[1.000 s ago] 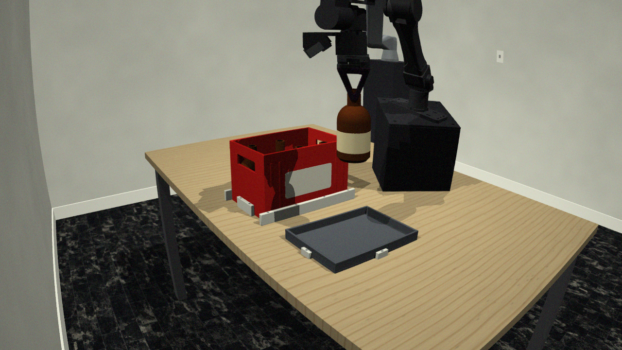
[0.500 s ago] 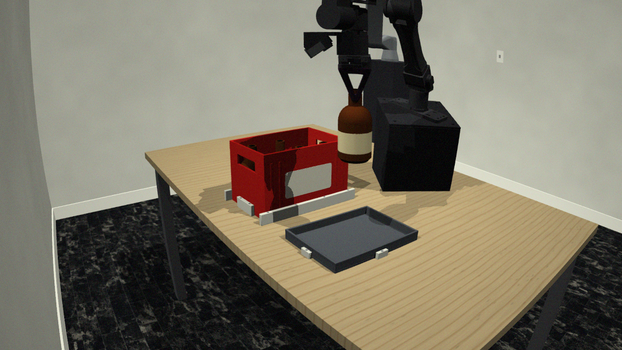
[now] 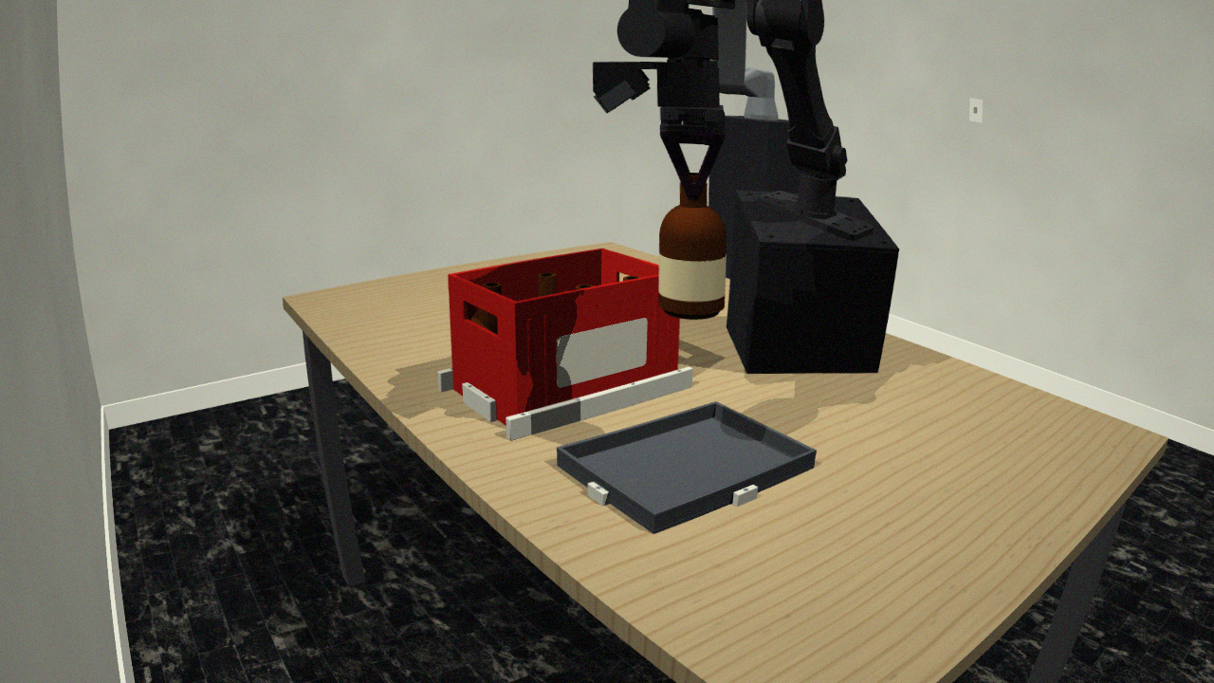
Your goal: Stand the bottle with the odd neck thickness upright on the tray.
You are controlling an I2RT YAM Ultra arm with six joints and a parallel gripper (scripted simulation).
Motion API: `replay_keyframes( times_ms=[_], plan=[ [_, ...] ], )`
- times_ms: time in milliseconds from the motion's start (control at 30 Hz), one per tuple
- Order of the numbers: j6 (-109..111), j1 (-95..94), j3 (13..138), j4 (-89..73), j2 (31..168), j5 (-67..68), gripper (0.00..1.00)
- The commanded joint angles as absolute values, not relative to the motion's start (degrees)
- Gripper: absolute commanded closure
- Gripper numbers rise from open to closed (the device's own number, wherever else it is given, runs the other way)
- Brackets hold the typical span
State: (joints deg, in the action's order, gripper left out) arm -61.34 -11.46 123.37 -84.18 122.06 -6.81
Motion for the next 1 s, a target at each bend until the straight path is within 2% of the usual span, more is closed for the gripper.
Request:
replay_keyframes(
  times_ms=[0, 967],
  plan=[
    [-61.8, -12.0, 126.2, -85.1, 120.8, -6.1, 1.0],
    [-61.8, -11.9, 126.4, -85.2, 120.5, -6.0, 1.0]
  ],
)
